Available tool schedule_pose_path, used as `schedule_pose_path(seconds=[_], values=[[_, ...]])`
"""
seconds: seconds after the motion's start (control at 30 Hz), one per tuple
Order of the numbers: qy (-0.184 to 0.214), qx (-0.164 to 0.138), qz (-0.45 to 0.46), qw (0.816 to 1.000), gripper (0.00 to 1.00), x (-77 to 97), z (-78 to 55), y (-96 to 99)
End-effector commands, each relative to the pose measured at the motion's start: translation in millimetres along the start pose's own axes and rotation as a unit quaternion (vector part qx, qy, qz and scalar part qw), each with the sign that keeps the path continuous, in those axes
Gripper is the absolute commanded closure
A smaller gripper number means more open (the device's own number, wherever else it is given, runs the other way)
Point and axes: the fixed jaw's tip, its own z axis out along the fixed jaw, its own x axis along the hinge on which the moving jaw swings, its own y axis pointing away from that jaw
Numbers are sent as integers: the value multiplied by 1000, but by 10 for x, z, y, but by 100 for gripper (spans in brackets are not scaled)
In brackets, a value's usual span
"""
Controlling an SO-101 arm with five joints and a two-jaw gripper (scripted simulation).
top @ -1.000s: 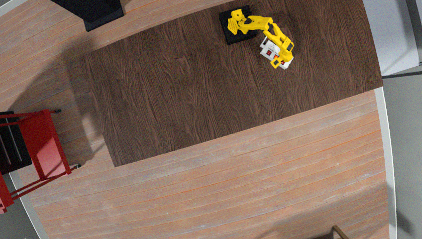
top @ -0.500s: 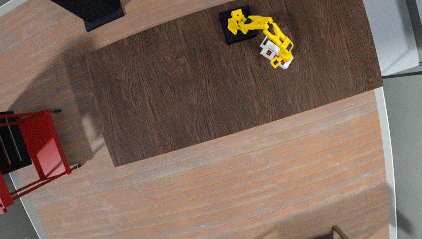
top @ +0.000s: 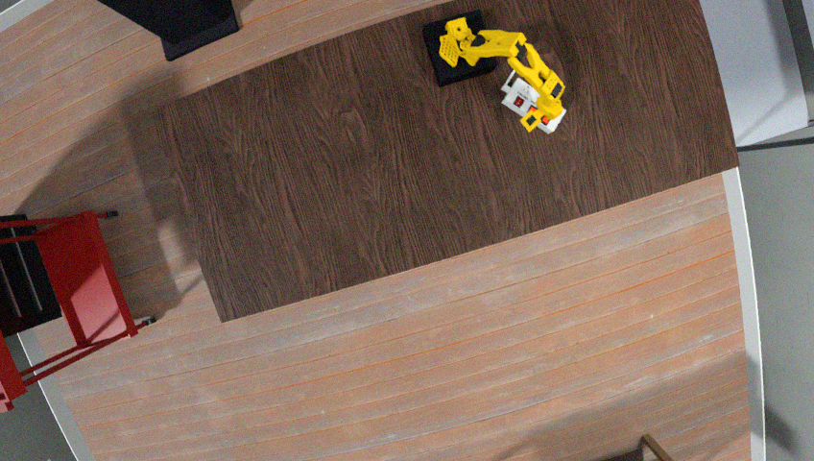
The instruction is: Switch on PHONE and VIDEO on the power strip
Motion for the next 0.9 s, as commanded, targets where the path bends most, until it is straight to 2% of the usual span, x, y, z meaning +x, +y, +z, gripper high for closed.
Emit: schedule_pose_path(seconds=[0.0,0.23,0.87], values=[[-21,53,-4,998,100,-95,197,-243],[-21,53,-4,998,100,-78,159,-206],[-21,53,-6,998,100,21,-142,10]])
